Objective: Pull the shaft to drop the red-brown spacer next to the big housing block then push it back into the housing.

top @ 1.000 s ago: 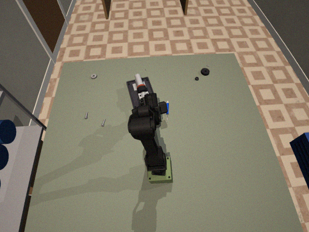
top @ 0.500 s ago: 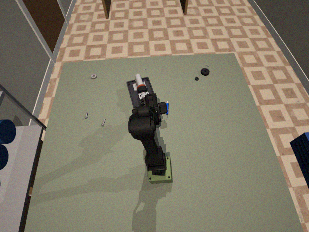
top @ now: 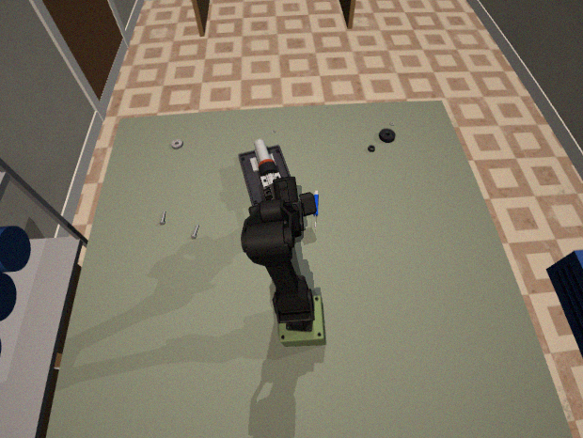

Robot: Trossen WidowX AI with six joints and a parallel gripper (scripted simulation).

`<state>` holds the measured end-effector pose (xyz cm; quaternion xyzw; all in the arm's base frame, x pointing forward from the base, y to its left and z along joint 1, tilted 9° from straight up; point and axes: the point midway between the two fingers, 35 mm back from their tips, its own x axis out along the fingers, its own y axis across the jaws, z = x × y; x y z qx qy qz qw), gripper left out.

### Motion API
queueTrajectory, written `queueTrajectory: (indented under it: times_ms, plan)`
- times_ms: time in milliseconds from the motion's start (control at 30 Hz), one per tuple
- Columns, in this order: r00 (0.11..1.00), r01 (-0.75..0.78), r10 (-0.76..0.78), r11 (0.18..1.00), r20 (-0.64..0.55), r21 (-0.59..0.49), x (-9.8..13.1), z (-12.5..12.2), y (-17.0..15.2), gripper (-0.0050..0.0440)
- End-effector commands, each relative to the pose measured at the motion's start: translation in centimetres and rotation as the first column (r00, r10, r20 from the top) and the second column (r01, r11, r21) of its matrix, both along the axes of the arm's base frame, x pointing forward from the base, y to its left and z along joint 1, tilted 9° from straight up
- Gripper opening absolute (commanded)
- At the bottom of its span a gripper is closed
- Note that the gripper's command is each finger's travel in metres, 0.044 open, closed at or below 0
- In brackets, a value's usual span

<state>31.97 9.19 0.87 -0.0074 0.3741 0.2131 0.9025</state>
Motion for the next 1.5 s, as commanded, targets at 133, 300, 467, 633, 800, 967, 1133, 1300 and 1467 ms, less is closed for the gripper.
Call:
queueTrajectory:
  times_ms: [133,300,467,633,800,967,1133,1300,1467]
  plan:
    - [1.000,-0.003,0.003,1.000,0.031,0.004,0.19,0.88,-0.11,-0.0050]
    - [1.000,-0.003,0.003,1.000,0.031,0.004,0.15,0.88,-0.13,-0.0050]
    - [1.000,-0.003,0.003,1.000,0.031,0.004,0.17,0.88,-0.13,-0.0050]
    - [1.000,-0.003,0.003,1.000,0.031,0.004,0.07,0.87,-0.16,-0.0050]
    - [1.000,-0.003,0.003,1.000,0.031,0.004,0.03,0.87,-0.18,-0.0050]
    - [1.000,-0.003,0.003,1.000,0.031,0.004,-0.01,0.86,-0.20,-0.0050]
    - [1.000,-0.003,0.003,1.000,0.031,0.004,-0.06,0.86,-0.22,-0.0050]
    - [1.000,-0.003,0.003,1.000,0.031,0.004,-0.09,0.86,-0.24,-0.0050]
    - [1.000,-0.003,0.003,1.000,0.031,0.004,-0.14,0.85,-0.26,-0.0050]
